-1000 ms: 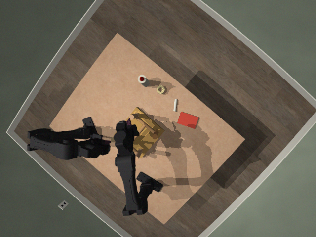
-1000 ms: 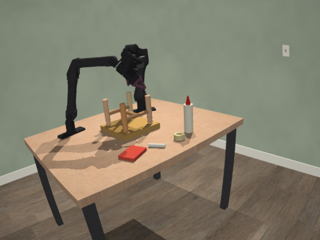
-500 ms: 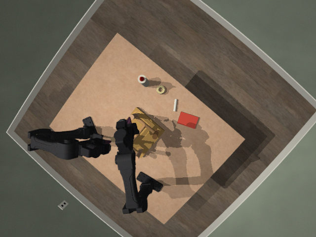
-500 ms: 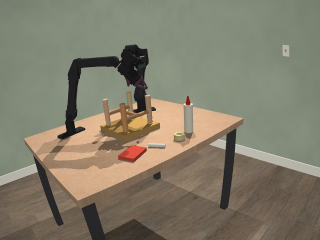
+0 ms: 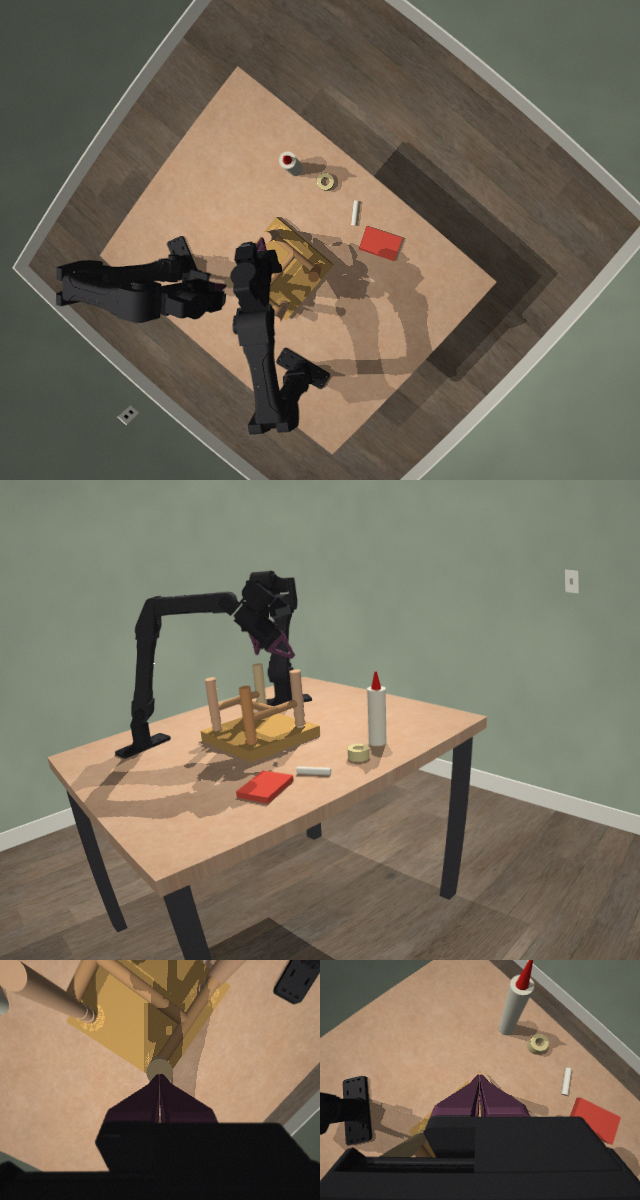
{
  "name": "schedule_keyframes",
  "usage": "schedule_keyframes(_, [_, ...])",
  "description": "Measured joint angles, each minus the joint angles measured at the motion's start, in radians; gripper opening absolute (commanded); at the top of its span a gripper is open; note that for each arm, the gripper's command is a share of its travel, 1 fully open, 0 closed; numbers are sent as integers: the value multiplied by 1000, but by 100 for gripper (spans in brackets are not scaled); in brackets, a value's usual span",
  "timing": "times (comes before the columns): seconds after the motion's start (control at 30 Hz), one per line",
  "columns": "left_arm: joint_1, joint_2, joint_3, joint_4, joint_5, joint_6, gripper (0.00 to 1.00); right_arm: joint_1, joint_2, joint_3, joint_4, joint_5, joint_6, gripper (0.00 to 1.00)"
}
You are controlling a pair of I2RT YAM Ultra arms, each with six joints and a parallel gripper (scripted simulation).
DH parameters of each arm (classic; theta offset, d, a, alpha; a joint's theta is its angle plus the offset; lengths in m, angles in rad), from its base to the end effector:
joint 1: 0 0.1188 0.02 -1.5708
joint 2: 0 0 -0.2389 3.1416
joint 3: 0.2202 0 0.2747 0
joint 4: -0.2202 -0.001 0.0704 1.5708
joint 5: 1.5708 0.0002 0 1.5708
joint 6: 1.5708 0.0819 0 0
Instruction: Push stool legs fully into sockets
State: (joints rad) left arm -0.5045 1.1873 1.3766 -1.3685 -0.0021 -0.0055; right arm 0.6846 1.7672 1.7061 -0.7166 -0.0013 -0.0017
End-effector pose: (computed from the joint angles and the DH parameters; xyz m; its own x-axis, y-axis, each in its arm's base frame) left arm 0.2111 -0.1152 0.3089 -0.8118 0.4420 -0.3817 0.4782 0.8782 -0.0002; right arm 0.3450 0.2830 0.2896 -0.5425 -0.4450 -0.7125 -0.6340 0.7733 -0.0003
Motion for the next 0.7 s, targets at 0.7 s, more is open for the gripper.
schedule_keyframes(0.7, [0, -39, -117, 84, 0, 0, 0, 0, -1, -2, 3, 0, 0, 0])
